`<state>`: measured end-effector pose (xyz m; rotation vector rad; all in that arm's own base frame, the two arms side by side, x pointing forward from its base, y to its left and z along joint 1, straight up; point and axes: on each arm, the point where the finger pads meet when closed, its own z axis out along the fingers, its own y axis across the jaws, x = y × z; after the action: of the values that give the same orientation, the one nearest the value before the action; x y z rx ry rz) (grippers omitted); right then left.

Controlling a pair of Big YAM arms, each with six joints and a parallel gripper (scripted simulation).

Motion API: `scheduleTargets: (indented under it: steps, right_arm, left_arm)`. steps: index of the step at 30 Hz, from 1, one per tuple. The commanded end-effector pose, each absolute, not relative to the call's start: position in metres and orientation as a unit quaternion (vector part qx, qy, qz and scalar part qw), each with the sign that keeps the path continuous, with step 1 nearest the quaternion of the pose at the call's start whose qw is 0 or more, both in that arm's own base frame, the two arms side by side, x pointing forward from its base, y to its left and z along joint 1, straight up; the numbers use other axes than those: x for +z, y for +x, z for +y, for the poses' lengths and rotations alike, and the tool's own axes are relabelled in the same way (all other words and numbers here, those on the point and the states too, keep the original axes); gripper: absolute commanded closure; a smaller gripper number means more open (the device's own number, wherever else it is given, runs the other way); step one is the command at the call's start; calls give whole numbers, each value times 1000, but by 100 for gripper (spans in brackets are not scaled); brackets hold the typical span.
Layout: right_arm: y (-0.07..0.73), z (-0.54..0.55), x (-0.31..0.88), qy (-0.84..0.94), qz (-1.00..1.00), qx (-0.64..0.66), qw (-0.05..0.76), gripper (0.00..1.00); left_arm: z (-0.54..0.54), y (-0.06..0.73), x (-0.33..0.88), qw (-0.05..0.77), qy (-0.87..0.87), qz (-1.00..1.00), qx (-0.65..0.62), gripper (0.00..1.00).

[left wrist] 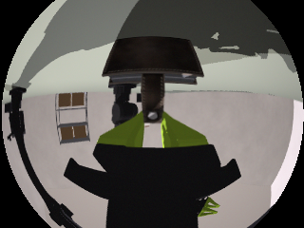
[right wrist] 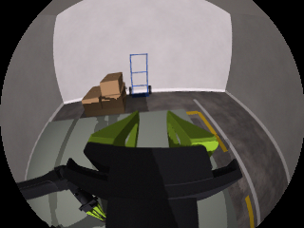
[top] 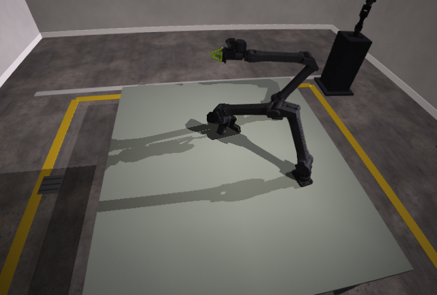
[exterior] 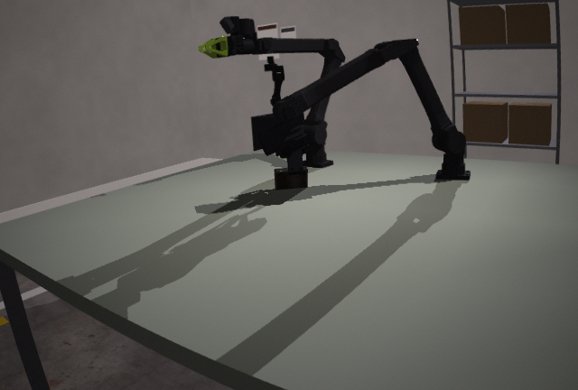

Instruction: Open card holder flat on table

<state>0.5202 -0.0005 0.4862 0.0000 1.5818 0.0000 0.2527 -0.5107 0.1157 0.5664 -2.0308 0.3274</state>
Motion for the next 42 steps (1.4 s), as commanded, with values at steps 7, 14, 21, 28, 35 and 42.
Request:
scheduleTargets:
  steps: [7, 14, 21, 28, 35, 42]
  right_arm:
    - [520, 0, 509, 0, 697, 0, 717, 64]
    - [520, 0, 509, 0, 697, 0, 717, 64]
    - [520, 0, 509, 0, 697, 0, 717, 64]
    - [520, 0, 509, 0, 697, 0, 717, 64]
    - [520, 0, 509, 0, 697, 0, 717, 64]
    - [520, 0, 509, 0, 697, 0, 717, 64]
  left_arm:
    - [-519, 246, 138, 476, 227, -836, 151, 79]
    - [-524, 237, 138, 476, 226, -836, 150, 79]
    - [-530, 236, 135, 475, 219, -839, 151, 79]
    - [-527, 240, 135, 476, 223, -837, 151, 79]
    - [-523, 244, 124, 480, 227, -835, 144, 79]
    - [-525, 256, 117, 478, 228, -836, 145, 79]
